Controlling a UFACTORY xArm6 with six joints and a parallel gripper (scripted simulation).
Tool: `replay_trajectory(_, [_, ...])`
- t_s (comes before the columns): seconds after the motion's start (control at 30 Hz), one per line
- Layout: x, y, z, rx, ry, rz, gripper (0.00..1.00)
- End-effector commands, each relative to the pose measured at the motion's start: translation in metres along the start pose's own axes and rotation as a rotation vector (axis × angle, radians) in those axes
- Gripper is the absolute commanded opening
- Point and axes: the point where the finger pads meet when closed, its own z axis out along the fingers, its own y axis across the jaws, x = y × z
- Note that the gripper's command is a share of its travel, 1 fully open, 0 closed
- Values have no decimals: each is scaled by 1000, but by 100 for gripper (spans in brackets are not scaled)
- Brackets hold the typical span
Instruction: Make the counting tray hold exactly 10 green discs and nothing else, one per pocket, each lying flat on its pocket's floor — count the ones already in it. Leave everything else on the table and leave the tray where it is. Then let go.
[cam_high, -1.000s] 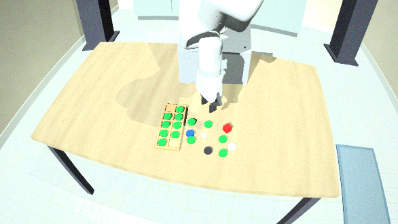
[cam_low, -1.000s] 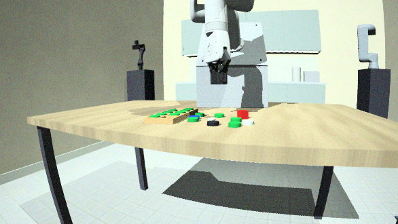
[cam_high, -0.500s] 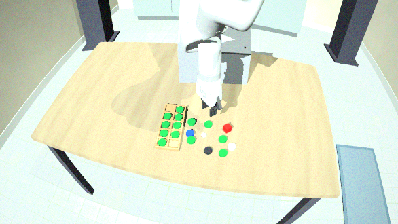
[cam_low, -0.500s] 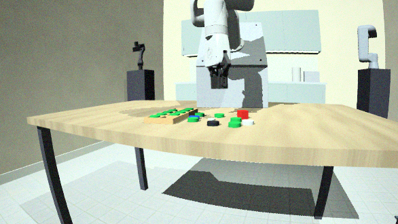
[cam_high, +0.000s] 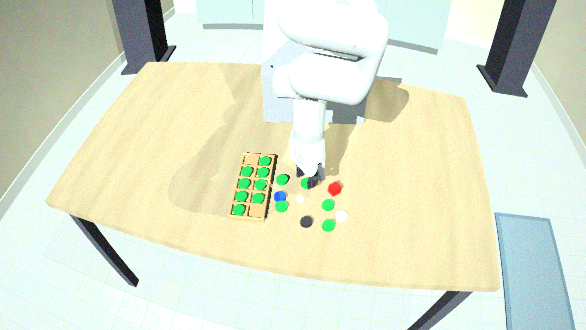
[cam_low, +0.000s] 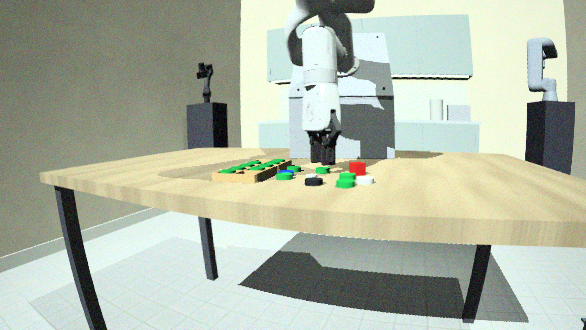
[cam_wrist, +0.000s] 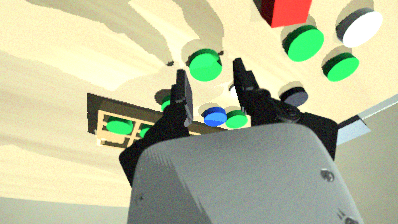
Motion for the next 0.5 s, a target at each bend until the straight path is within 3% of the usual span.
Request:
replay_trajectory(0.0, [1,-2,8,4,1,2,47])
replay_trajectory(0.47, [2,-3,15,5,0,1,47])
